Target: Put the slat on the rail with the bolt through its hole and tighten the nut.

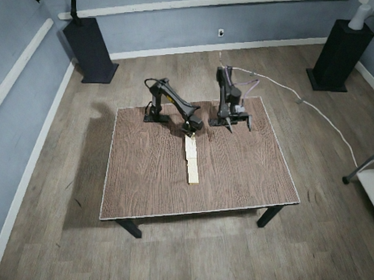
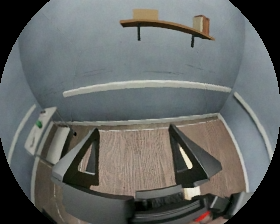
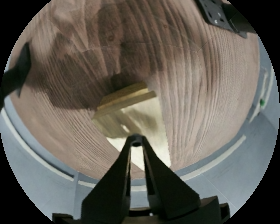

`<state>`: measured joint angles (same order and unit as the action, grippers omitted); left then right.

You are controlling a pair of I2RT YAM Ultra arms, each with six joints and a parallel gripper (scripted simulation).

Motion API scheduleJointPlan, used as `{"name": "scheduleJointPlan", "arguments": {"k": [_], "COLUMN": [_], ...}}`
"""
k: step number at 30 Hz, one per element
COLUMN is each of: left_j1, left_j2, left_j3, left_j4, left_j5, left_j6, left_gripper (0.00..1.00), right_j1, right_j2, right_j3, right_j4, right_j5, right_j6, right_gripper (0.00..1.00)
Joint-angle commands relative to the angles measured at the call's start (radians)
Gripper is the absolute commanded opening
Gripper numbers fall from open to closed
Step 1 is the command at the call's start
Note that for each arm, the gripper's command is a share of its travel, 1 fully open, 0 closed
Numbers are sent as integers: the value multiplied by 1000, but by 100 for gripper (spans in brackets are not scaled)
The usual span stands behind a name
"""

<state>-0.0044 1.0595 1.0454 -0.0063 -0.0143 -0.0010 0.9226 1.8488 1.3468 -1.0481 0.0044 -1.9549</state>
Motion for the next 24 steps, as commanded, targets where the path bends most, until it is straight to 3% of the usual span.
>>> {"name": "scheduleJointPlan", "arguments": {"k": [1,24], "left_j1": [4,4], "left_j2": [-15,-15], "left_j3": [7,7], "left_j4": [11,11], "left_j5": [14,14], "left_j6": [1,1], "left_gripper": [100,100], "right_j1": [11,11], "right_j2": [6,3], "right_j3": [-34,-26], "right_j4": [29,19], "right_j5": [-13,-13], "right_j6": [12,12], "right_gripper": [12,12]}}
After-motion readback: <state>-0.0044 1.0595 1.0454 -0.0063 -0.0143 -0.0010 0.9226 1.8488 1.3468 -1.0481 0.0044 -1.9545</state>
